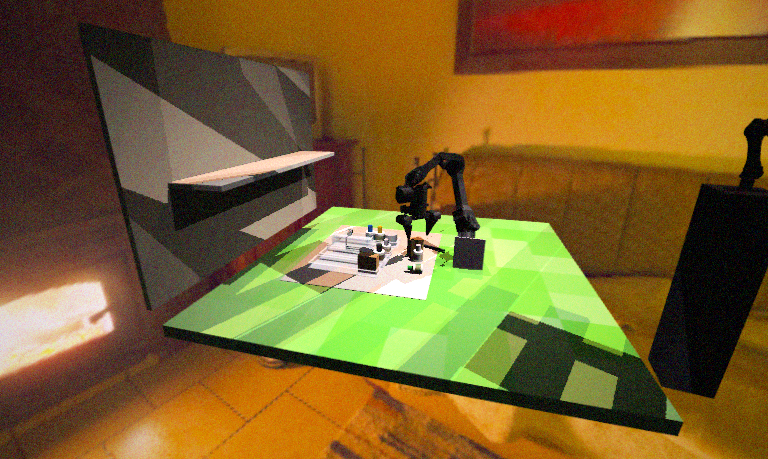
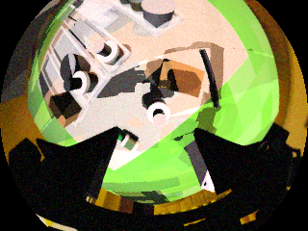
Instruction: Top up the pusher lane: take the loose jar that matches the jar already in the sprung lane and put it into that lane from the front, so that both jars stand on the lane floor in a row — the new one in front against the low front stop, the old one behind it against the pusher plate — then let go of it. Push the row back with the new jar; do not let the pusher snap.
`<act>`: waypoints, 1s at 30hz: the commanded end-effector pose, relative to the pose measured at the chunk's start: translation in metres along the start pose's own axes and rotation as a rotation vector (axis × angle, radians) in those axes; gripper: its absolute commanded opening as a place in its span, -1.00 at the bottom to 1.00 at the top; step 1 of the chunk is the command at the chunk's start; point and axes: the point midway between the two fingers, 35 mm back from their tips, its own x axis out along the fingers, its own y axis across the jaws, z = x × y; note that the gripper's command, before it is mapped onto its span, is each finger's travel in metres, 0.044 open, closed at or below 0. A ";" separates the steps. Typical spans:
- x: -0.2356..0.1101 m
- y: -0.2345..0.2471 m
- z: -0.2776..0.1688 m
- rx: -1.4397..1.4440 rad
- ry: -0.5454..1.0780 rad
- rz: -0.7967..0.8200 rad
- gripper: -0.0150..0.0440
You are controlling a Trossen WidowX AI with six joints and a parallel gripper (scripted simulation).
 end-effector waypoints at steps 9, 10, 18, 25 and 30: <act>0.030 -0.004 -0.001 -0.006 -0.007 -0.017 1.00; 0.031 -0.004 -0.001 -0.006 -0.007 -0.017 1.00; 0.046 -0.005 -0.001 -0.006 -0.008 -0.017 1.00; 0.057 -0.004 -0.001 -0.007 -0.008 -0.017 1.00; 0.065 -0.005 -0.001 -0.006 -0.008 -0.017 1.00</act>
